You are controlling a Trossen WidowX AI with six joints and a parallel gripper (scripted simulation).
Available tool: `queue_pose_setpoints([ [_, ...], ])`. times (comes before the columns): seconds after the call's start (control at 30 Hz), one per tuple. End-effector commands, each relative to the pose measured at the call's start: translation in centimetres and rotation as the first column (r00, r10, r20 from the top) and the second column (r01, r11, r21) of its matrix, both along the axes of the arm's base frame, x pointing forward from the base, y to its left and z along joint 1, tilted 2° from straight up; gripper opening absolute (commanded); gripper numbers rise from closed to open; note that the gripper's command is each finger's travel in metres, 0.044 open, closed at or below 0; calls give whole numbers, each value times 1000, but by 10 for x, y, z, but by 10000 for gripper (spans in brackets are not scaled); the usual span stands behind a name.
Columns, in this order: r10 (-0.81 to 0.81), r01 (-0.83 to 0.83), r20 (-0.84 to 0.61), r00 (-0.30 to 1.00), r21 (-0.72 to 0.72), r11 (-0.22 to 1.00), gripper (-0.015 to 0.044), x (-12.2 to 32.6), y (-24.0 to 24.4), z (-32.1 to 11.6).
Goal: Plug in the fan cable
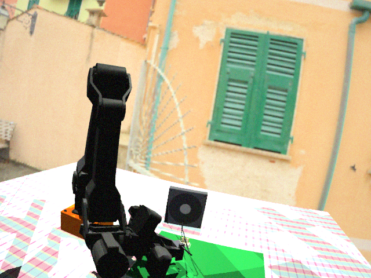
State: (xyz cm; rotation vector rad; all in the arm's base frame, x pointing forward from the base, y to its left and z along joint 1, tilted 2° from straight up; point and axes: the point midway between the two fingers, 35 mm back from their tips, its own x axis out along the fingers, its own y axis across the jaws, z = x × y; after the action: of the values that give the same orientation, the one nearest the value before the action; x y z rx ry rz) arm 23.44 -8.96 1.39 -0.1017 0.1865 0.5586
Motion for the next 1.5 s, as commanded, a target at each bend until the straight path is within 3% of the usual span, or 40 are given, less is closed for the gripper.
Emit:
queue_pose_setpoints([
  [0.0, 1, -1, 1, 1000, -2, 1000, 0, 0, 0, -4],
  [1.47, 0, 0, -1, 1000, 2, 1000, 0, 0, 0, -19],
])
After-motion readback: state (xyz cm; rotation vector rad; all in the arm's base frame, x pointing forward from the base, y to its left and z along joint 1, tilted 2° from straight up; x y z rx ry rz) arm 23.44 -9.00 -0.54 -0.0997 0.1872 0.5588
